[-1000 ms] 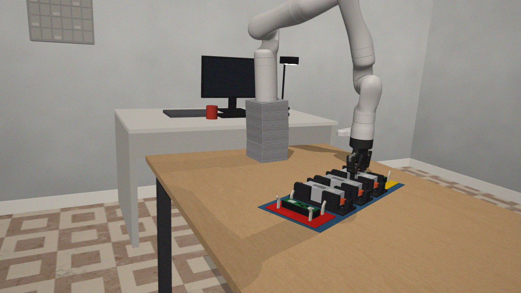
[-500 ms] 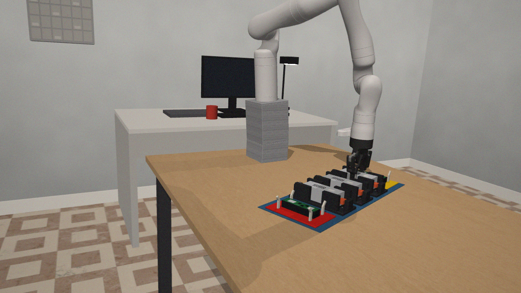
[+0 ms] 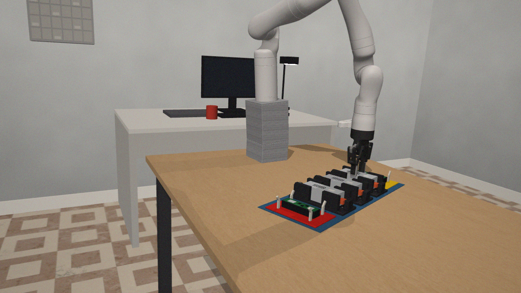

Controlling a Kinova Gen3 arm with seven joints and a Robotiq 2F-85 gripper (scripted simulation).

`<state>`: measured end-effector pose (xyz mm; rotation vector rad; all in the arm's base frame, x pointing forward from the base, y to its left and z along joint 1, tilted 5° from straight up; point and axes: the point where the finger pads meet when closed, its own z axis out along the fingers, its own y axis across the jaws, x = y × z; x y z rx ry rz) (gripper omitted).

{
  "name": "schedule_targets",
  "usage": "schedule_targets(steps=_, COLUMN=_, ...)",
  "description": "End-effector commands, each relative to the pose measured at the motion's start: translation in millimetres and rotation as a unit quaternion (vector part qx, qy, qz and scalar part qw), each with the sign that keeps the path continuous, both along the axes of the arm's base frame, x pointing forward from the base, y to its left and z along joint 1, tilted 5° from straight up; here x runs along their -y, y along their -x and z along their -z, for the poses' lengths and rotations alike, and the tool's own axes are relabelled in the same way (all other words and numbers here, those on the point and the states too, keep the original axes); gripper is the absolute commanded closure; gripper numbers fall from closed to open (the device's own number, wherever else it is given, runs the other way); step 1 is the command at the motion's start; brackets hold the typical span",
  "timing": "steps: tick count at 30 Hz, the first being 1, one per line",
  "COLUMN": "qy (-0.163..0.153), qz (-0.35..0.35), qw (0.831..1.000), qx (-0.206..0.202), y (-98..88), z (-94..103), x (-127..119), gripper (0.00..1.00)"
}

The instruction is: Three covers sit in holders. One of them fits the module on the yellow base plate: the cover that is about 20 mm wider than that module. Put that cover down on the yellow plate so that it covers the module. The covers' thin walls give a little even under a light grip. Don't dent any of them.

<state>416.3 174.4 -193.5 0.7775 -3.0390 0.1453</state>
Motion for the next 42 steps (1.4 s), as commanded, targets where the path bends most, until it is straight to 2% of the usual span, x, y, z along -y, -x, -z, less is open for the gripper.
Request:
schedule_targets(steps=1, qy=0.000, qz=0.000, qw=1.000, qx=0.001, y=-0.7, z=-1.0, x=0, gripper=1.00)
schedule_targets(steps=5, qy=0.000, qz=0.000, qw=1.000, qx=0.001, y=-0.7, z=-1.0, x=0, gripper=1.00)
schedule_targets(steps=15, qy=0.000, qz=0.000, qw=1.000, qx=0.001, y=0.0, z=-30.9, x=-3, gripper=1.00)
schedule_targets(steps=42, qy=0.000, qz=0.000, qw=1.000, qx=0.001, y=0.1, z=-30.9, x=-3, gripper=1.00)
